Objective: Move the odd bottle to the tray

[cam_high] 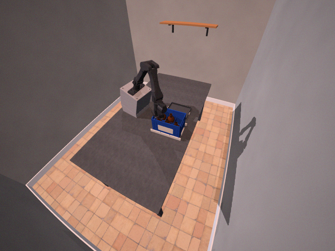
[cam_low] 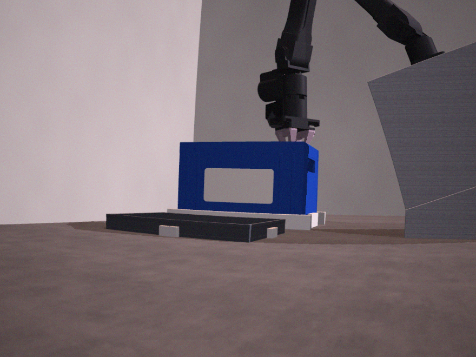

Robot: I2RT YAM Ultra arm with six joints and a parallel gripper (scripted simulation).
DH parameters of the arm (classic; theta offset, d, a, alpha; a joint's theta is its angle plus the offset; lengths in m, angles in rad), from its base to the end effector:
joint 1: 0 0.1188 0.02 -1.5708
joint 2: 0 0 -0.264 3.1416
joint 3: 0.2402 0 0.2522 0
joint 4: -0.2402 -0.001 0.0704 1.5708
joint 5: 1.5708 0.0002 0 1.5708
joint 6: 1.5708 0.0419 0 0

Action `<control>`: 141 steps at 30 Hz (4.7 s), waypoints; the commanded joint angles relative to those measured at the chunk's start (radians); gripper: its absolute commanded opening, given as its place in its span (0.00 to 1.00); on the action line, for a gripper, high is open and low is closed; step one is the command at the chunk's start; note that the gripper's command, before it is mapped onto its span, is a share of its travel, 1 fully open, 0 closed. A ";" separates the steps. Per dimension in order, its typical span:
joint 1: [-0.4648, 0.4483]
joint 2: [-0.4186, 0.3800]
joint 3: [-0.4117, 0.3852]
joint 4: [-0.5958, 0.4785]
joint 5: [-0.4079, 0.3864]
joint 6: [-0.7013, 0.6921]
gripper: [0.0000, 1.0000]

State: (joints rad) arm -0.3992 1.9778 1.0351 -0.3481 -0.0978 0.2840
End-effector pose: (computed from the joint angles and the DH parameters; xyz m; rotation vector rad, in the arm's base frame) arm 0.3224 -0.1305 0.0905 0.9377 2.6960 0.1163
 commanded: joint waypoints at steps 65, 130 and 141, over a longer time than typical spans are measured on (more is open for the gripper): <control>-0.020 -0.148 0.029 -0.128 0.003 -0.016 0.61; -0.034 -0.266 0.065 -0.278 -0.008 -0.026 0.00; -0.034 -0.266 0.065 -0.278 -0.008 -0.026 0.00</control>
State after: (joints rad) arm -0.4191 1.7481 1.0702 -0.6205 -0.1017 0.2615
